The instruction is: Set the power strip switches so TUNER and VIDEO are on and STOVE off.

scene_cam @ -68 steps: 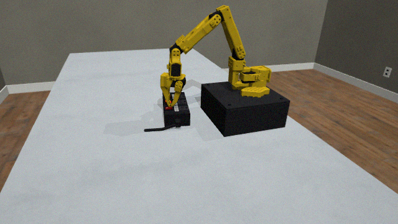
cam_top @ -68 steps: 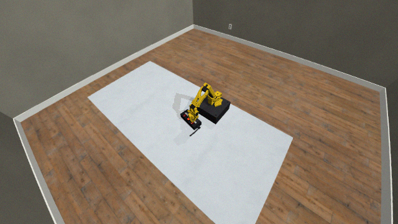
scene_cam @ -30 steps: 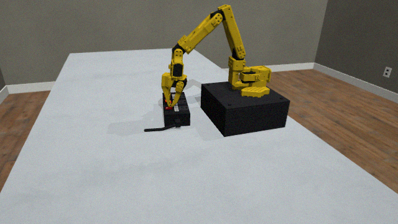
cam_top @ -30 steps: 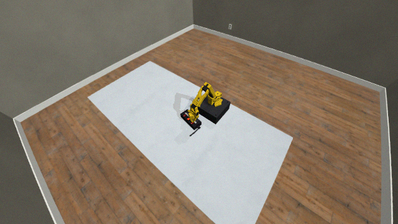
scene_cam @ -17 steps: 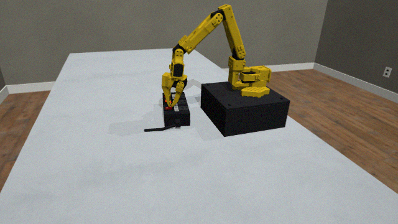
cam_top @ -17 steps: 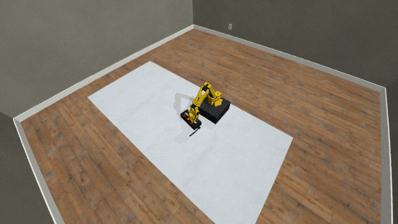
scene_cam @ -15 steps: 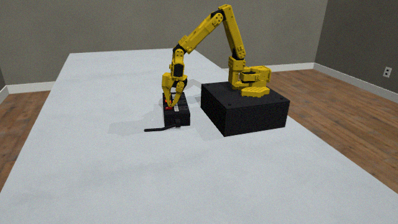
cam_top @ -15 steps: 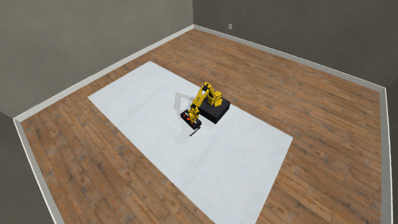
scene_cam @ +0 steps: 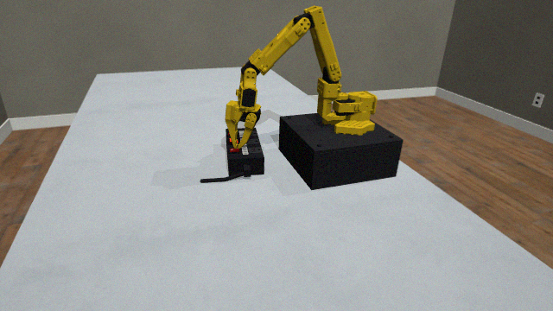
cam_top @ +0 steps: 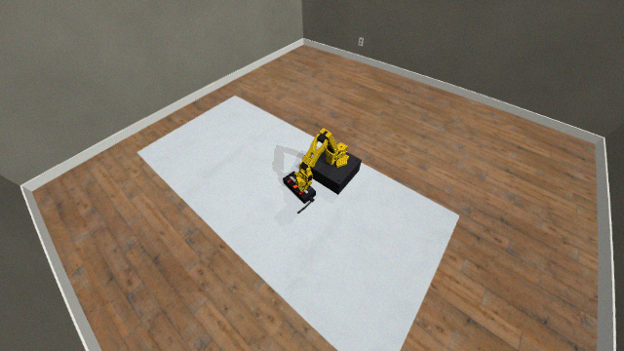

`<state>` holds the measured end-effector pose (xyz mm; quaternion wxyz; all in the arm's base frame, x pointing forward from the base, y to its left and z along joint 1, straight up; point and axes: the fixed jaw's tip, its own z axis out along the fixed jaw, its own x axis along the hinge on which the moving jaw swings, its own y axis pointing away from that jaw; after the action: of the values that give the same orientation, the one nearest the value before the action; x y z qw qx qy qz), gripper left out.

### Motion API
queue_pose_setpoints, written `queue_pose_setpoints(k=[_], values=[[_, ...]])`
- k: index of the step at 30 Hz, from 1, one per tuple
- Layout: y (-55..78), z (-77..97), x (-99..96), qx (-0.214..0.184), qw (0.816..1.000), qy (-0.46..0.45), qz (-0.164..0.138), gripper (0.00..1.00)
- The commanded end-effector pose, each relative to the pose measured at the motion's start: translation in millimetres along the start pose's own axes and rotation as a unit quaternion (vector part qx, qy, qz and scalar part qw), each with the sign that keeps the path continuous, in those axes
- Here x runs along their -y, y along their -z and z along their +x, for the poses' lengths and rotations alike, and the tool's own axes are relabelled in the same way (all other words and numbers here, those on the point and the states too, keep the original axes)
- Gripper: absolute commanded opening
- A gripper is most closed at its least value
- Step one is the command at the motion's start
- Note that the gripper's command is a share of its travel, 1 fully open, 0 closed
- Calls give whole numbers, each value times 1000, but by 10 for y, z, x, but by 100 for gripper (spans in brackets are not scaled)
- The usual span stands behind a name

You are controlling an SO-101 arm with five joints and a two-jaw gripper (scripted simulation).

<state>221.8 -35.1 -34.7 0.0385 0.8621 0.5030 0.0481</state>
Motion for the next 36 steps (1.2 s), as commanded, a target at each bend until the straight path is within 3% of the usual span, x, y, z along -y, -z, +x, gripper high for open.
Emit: queue_pose_setpoints(k=[1, 36], values=[[-252, -89, 253, 21, 998, 2, 56, 0], [-328, -118, 315, 22, 998, 1, 56, 0]])
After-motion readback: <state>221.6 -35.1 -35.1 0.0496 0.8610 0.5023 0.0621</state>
